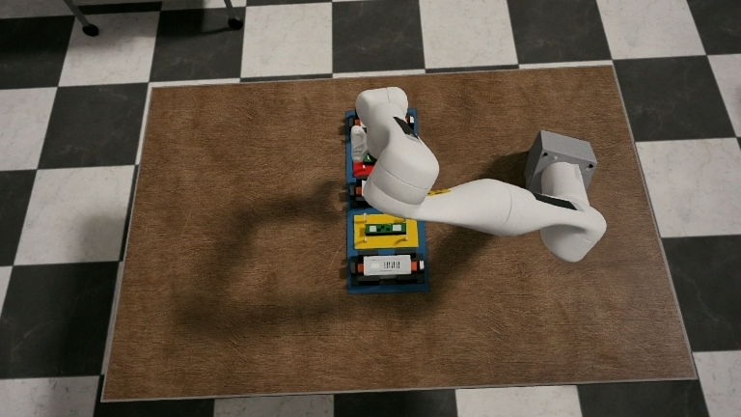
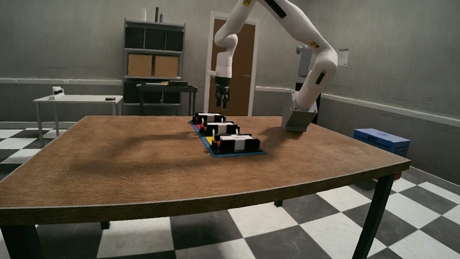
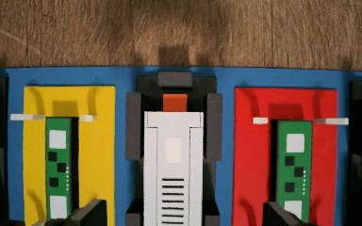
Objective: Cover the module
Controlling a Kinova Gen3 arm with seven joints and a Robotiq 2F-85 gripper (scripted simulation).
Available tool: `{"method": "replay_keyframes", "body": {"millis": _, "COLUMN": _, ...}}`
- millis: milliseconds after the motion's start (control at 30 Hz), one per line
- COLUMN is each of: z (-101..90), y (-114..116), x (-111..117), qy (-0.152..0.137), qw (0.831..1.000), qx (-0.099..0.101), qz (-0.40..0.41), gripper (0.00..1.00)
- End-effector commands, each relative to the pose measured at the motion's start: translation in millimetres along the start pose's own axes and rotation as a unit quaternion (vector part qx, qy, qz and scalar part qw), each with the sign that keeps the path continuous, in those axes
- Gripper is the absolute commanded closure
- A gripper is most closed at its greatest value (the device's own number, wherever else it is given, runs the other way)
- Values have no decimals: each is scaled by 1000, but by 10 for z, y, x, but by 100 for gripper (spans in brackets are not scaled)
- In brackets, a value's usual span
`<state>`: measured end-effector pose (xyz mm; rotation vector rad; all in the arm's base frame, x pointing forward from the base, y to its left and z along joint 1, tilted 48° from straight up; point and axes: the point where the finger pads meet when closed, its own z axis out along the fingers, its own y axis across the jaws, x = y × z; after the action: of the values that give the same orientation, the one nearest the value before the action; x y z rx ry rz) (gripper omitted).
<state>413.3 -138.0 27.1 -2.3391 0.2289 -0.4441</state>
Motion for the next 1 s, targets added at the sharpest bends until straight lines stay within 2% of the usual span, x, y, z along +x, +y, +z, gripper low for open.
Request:
{"method": "replay_keyframes", "body": {"millis": 0, "z": -9, "y": -17, "x": 4, "qy": 1, "qw": 1000, "qx": -1, "qz": 0, "gripper": 0}}
{"method": "replay_keyframes", "body": {"millis": 967, "z": 25, "y": -78, "x": 3, "qy": 1, "qw": 1000, "qx": -1, "qz": 0, "gripper": 0}}
